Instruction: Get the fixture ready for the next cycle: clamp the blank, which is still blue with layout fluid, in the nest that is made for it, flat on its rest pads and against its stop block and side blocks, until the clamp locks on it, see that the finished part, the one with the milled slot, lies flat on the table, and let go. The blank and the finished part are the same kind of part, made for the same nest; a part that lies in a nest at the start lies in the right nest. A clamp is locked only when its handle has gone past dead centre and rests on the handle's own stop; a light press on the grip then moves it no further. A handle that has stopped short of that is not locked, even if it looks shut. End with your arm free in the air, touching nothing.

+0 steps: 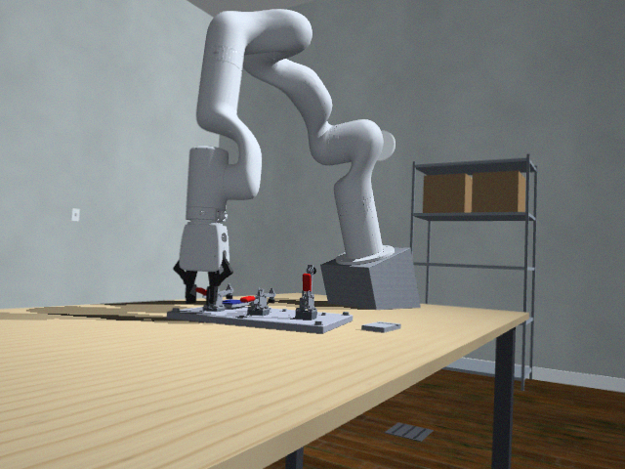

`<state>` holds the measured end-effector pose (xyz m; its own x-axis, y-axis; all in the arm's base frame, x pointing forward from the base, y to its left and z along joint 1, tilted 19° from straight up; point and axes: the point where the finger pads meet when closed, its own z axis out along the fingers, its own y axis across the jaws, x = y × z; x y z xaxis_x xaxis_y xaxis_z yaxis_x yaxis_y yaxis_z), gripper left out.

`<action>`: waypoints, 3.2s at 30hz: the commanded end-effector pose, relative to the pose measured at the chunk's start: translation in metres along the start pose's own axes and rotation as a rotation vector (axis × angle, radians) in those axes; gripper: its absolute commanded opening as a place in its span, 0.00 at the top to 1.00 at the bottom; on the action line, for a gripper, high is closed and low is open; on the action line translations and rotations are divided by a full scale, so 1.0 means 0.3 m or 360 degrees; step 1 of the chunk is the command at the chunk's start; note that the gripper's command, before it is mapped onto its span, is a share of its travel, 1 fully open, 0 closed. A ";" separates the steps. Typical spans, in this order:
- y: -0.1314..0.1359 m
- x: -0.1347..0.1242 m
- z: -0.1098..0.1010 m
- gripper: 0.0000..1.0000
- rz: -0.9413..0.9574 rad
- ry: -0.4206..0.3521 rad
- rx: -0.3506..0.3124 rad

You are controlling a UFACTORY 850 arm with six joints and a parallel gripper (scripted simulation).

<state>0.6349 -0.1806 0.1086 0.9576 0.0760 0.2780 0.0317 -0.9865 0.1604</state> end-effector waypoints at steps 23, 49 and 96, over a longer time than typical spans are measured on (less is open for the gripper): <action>0.001 0.005 -0.145 1.00 0.0001 0.0005 -0.0001; 0.001 0.005 -0.145 1.00 0.0001 0.0005 -0.0001; 0.000 -0.003 -0.173 1.00 0.0001 0.0005 -0.0001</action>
<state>0.6190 -0.1735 0.1547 0.9573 0.0756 0.2790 0.0311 -0.9866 0.1604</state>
